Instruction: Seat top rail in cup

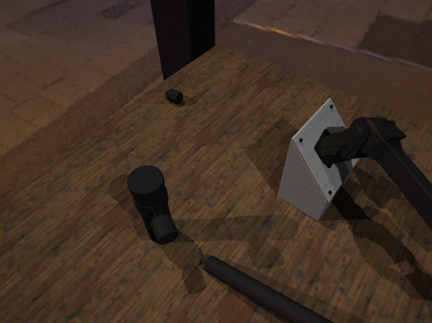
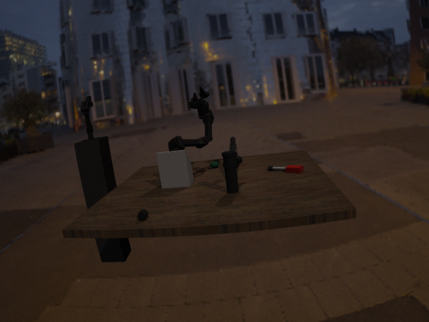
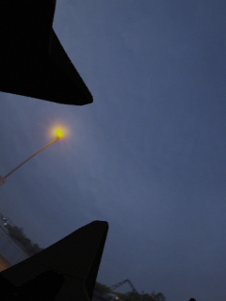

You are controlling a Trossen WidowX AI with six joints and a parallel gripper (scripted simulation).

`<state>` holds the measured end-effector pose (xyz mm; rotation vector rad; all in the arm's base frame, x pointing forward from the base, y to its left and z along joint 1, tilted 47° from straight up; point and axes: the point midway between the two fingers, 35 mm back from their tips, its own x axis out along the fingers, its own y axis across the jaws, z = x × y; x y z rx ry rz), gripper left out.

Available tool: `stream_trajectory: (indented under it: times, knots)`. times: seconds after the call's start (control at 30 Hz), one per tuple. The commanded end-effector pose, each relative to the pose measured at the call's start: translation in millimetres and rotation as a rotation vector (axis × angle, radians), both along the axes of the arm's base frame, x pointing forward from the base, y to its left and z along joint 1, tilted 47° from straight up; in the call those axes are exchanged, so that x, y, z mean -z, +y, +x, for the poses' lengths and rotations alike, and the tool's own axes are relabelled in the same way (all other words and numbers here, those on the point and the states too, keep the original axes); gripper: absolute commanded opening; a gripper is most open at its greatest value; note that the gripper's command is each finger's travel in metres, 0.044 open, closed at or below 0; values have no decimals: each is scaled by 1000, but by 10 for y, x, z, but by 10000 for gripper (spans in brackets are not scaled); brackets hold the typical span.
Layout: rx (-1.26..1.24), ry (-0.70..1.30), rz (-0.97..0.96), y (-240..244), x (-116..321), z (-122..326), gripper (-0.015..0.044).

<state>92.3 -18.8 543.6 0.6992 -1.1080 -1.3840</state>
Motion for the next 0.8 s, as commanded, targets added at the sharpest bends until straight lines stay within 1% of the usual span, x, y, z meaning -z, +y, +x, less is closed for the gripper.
stream_trajectory:
  times: [0.0, 0.03, 0.2, 0.33, 0.47, 0.6, 0.77]
  knots:
    - [-6, 2, 6, -17, 1, -16, 426]
    - [-23, 7, 24, -67, 4, -64, 440]
    - [-209, 77, 188, -622, 125, -405, 440]
    - [-375, 147, 300, -1100, 323, -507, 440]
    - [-537, 208, 387, -1542, 577, -466, 440]
    - [-635, 256, 432, -1772, 759, -379, 440]
    - [-839, 345, 525, -2102, 1198, -89, 440]
